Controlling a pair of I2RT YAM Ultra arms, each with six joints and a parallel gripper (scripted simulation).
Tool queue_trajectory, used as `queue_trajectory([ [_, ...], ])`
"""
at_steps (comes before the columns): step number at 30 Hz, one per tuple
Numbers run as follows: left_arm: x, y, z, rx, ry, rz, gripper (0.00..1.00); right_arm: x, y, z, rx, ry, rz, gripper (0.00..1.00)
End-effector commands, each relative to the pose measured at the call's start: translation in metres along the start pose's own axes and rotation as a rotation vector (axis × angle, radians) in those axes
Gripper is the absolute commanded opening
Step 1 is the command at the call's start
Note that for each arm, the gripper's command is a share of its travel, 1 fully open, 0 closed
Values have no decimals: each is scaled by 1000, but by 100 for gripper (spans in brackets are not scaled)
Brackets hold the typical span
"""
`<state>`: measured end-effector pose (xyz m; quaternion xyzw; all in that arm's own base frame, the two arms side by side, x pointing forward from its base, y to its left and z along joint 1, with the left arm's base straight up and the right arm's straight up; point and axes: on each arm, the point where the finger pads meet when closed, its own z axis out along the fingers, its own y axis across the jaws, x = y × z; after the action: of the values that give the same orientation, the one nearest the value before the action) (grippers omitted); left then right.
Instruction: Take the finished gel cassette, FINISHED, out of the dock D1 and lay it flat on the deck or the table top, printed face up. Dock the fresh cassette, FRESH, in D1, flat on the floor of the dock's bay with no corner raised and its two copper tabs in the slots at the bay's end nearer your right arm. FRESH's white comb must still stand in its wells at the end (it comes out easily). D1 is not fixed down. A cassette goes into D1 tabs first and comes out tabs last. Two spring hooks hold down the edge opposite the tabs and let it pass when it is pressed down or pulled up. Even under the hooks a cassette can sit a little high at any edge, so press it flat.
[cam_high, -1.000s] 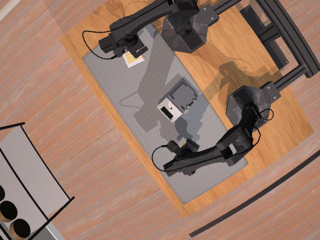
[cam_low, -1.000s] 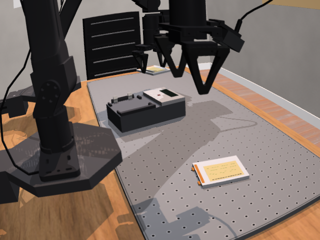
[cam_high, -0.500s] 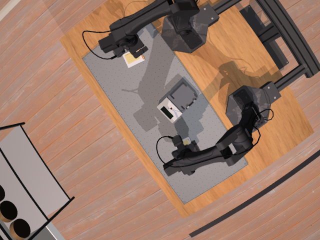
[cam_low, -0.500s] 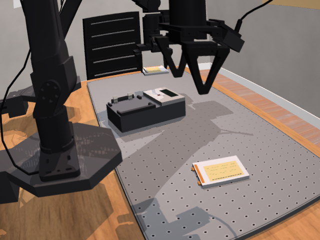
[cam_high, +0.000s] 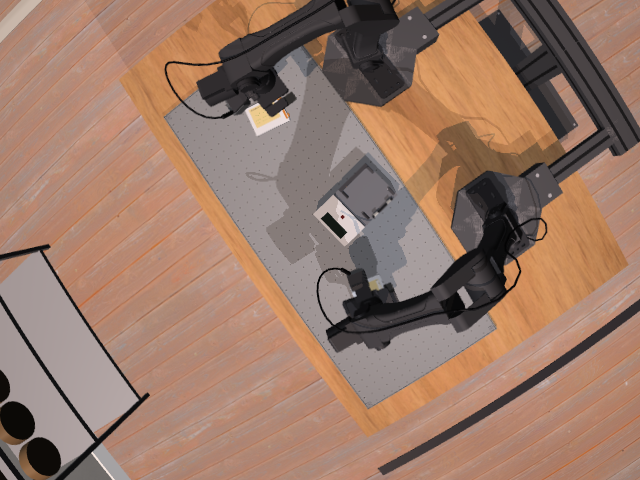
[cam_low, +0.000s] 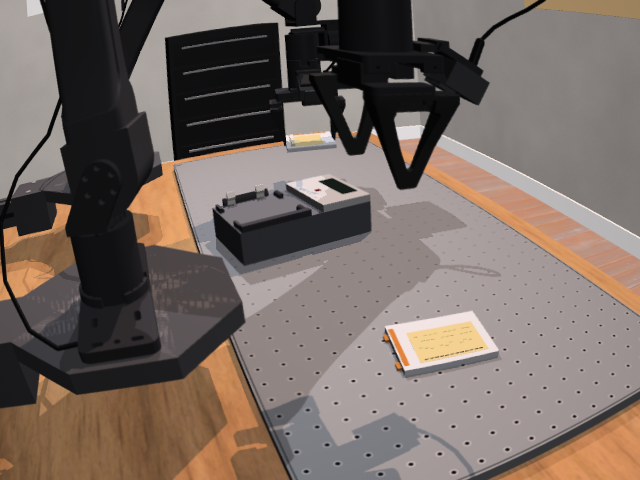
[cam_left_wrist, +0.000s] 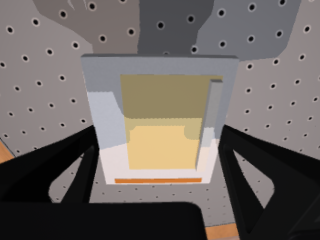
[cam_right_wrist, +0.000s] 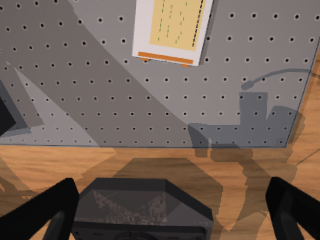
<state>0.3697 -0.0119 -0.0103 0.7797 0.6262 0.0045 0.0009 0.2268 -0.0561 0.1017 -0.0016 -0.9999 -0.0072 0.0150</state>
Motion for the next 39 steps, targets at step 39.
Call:
queue_trajectory([
  [39, -2, -1, 19, -2, -17, -15, 0, -6, -6, -11, 14, -29, 9, 100],
])
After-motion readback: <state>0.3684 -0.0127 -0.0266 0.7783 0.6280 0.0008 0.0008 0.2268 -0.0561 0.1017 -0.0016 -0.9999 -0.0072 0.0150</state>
